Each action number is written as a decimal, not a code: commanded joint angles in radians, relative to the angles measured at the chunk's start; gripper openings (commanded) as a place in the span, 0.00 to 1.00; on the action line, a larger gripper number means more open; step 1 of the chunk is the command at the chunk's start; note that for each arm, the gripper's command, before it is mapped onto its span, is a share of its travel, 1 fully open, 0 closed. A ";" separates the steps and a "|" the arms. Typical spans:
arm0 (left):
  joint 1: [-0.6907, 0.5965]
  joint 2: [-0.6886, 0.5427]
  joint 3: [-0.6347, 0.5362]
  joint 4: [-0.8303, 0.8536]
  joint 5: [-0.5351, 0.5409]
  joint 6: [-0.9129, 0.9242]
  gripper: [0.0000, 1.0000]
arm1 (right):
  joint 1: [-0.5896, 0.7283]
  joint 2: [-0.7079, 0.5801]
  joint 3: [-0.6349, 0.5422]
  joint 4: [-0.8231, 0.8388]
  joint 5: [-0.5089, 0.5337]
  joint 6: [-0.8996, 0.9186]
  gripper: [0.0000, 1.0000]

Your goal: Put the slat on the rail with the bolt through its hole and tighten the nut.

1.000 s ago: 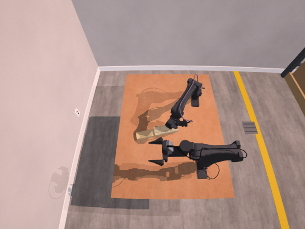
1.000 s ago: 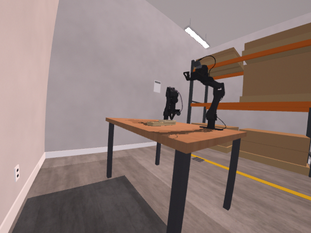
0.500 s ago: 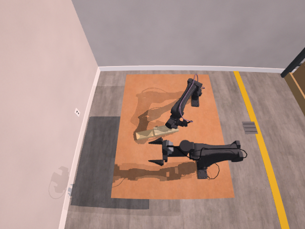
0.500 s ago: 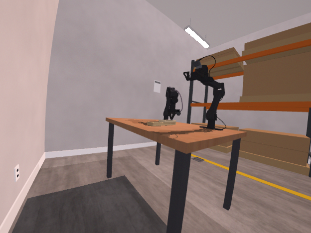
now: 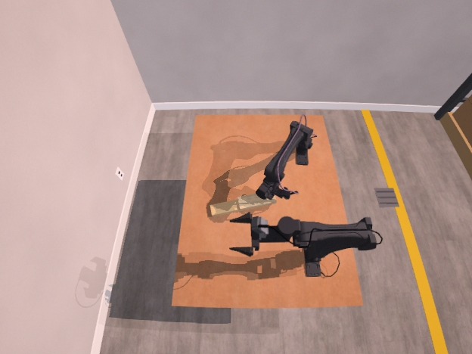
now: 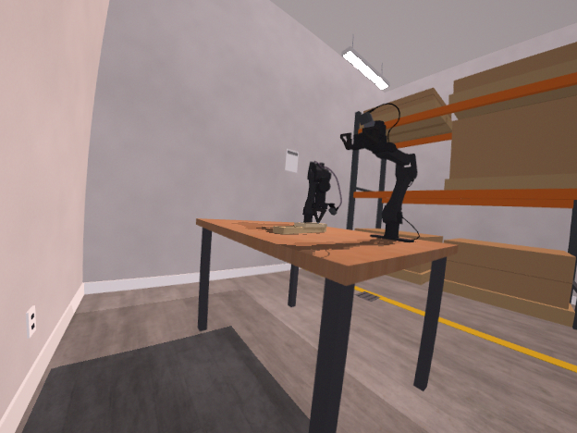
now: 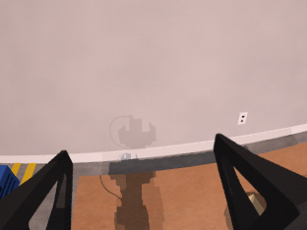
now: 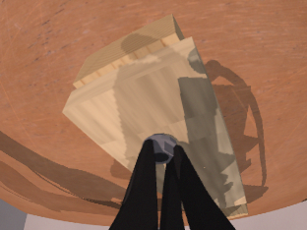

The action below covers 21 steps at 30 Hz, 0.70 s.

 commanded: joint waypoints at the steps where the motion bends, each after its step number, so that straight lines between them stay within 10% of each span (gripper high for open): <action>1: 0.006 -0.010 0.004 0.012 0.012 0.003 1.00 | 0.007 -0.006 -0.006 0.005 -0.014 0.103 0.12; 21: 0.006 -0.010 0.004 0.012 0.012 0.003 1.00 | 0.007 -0.006 -0.006 0.005 -0.014 0.462 0.12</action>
